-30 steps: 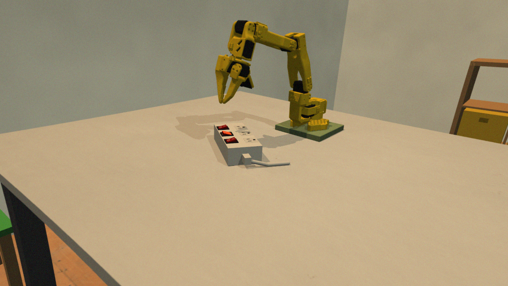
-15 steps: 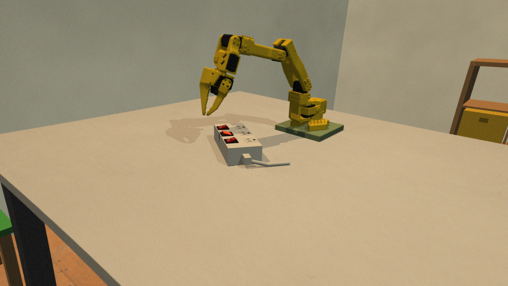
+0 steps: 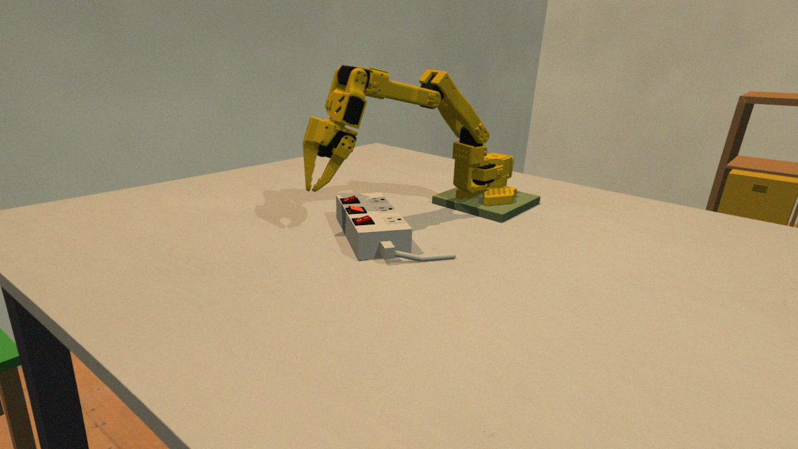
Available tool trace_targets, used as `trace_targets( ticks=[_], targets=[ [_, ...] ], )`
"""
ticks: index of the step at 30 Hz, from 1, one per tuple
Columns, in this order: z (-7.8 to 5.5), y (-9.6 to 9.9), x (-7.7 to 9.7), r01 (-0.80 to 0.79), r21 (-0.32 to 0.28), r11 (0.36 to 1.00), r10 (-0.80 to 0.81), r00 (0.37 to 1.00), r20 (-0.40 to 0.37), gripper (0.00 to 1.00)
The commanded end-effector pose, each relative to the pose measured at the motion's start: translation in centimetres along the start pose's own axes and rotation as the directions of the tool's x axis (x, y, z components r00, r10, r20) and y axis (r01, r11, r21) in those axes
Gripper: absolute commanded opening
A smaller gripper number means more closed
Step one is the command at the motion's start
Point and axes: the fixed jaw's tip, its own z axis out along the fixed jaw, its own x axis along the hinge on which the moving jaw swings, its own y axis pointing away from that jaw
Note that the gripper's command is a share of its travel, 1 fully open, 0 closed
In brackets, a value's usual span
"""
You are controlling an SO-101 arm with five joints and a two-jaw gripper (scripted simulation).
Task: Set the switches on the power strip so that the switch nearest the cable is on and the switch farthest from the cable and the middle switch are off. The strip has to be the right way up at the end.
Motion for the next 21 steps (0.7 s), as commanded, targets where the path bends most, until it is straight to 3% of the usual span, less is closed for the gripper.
trace_targets(
  ticks=[1, 21],
  targets=[
    [0.49, -0.03, -0.31, 0.022, 0.025, 0.999, -0.023, 1.0, 0.012, 0.0],
    [0.55, -0.01, -0.32, 0.029, 0.024, 0.999, -0.03, 0.999, 0.012, 0.0]
  ],
)
